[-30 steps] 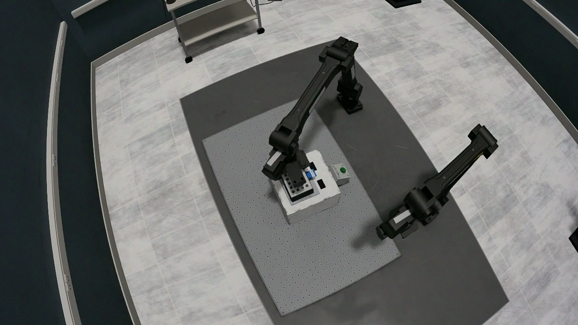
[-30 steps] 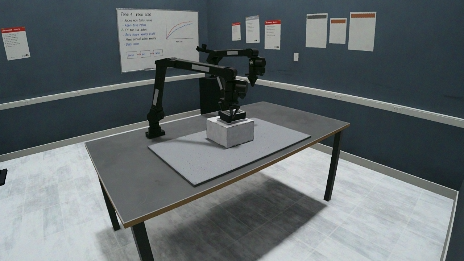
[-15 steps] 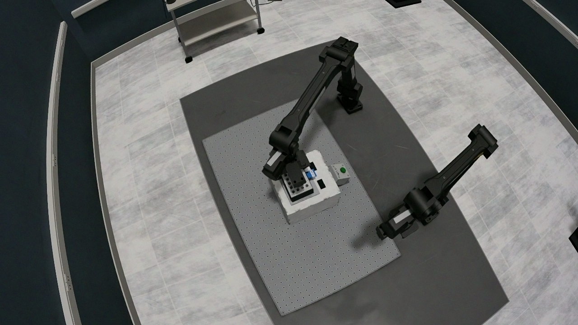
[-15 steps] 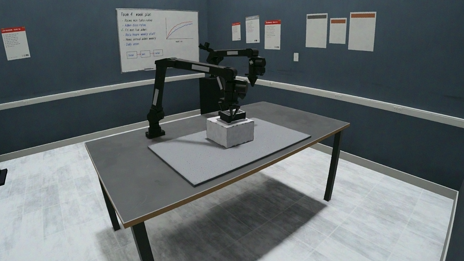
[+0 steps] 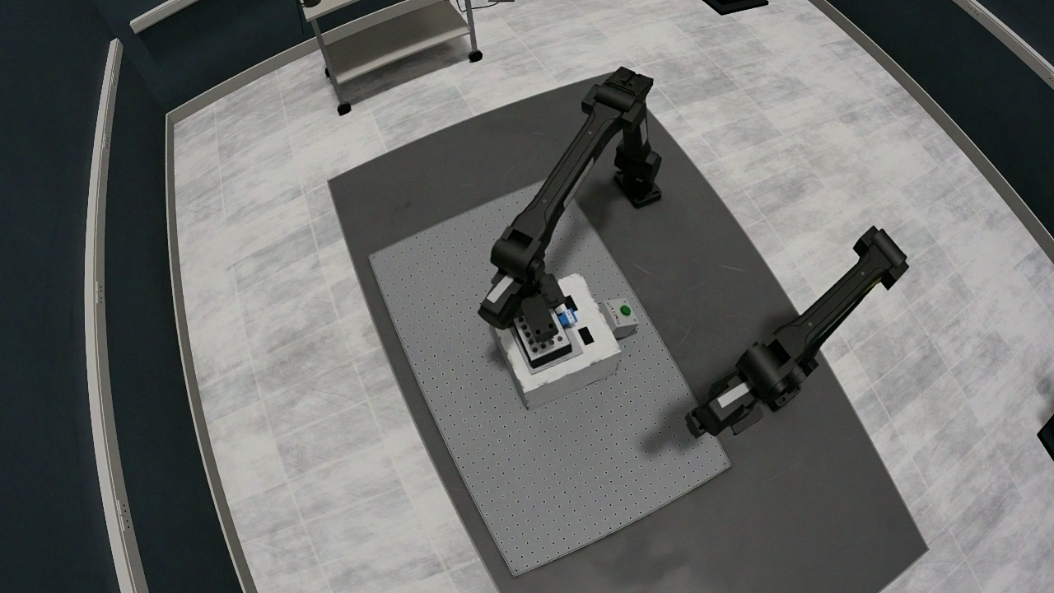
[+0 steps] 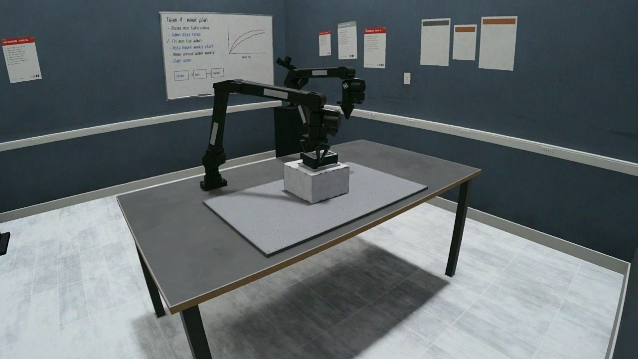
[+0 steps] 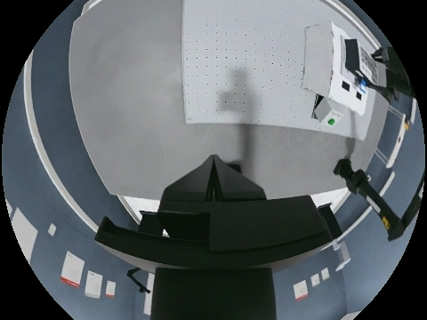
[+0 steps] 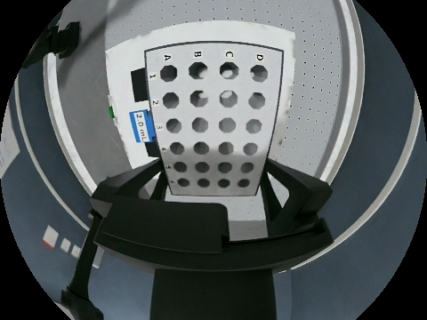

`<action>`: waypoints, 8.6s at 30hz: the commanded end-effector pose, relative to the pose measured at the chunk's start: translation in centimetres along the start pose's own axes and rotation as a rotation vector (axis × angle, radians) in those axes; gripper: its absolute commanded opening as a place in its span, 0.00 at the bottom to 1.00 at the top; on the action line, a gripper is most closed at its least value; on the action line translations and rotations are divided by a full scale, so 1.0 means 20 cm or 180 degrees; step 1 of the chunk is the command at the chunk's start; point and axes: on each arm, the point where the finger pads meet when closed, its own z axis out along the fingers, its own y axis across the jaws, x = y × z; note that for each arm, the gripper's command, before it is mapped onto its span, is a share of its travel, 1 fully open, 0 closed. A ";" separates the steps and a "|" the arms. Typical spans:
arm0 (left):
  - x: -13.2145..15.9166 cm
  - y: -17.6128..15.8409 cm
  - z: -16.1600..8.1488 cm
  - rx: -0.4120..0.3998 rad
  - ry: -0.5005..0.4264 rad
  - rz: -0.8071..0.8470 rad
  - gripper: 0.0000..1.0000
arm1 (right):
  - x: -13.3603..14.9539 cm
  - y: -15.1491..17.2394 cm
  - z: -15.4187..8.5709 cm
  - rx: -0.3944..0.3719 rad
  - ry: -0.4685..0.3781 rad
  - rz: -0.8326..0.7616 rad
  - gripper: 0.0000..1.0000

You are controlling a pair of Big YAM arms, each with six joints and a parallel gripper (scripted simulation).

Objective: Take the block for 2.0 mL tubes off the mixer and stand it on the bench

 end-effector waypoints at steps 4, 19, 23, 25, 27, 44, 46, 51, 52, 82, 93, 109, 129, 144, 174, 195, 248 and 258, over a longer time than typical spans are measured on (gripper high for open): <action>-0.08 0.02 -0.14 -0.0035 -0.0254 0.0006 0.00 | -0.09 0.03 -0.14 0.0076 -0.0084 -0.0183 0.00; -0.03 0.01 -0.03 -0.0007 -0.0083 0.0007 0.00 | -0.10 0.04 -0.14 0.0076 -0.0088 -0.0208 0.00; -0.01 0.01 0.00 0.0001 -0.0031 0.0007 0.00 | -0.10 0.04 -0.14 0.0076 -0.0089 -0.0208 0.00; 0.00 0.01 0.01 0.0004 -0.0014 0.0008 0.00 | -0.10 0.04 -0.14 0.0075 -0.0090 -0.0207 0.00; 0.00 0.01 0.01 0.0005 -0.0007 0.0008 0.00 | -0.10 0.04 -0.14 0.0075 -0.0091 -0.0207 0.00; -0.05 0.02 -0.08 -0.0017 -0.0155 0.0009 0.00 | -0.10 0.05 -0.14 0.0074 -0.0097 -0.0206 0.00; -0.06 0.02 -0.09 -0.0018 -0.0160 0.0010 0.00 | -0.10 0.05 -0.14 0.0073 -0.0097 -0.0206 0.00; -0.06 0.02 -0.09 -0.0019 -0.0169 0.0010 0.00 | -0.10 0.05 -0.14 0.0073 -0.0099 -0.0206 0.00; -0.06 0.02 -0.09 -0.0019 -0.0171 0.0010 0.00 | -0.10 0.05 -0.14 0.0073 -0.0099 -0.0206 0.00; -0.07 0.03 -0.11 -0.0022 -0.0198 0.0009 0.00 | -0.10 0.08 -0.15 0.0090 -0.0125 -0.0183 0.00; -0.03 0.02 -0.03 0.0000 -0.0068 0.0005 0.00 | -0.11 0.11 -0.14 0.0126 -0.0158 -0.0104 0.00; -0.02 0.02 -0.01 0.0008 -0.0028 0.0002 0.00 | -0.06 0.15 -0.15 0.0042 -0.0110 -0.0202 0.00; -0.07 0.03 -0.09 -0.0012 -0.0163 0.0001 0.00 | 0.01 0.12 -0.15 0.0022 -0.0094 -0.0163 0.00; -0.08 0.03 -0.12 -0.0017 -0.0198 0.0000 0.00 | 0.01 0.12 -0.16 0.0028 -0.0092 -0.0161 0.00; 0.00 0.02 0.03 0.0021 0.0045 -0.0003 0.00 | 0.02 0.11 -0.17 0.0040 -0.0088 -0.0150 0.00; -0.07 0.03 -0.08 -0.0010 -0.0134 -0.0004 0.00 | 0.03 0.11 -0.17 0.0052 -0.0087 -0.0111 0.00; -0.03 0.02 -0.01 0.0007 -0.0004 -0.0008 0.00 | 0.04 0.09 -0.19 0.0075 -0.0084 0.0003 0.00; -0.06 0.03 -0.07 -0.0011 -0.0107 -0.0008 0.00 | 0.02 0.12 -0.18 0.0118 -0.0108 -0.0054 0.00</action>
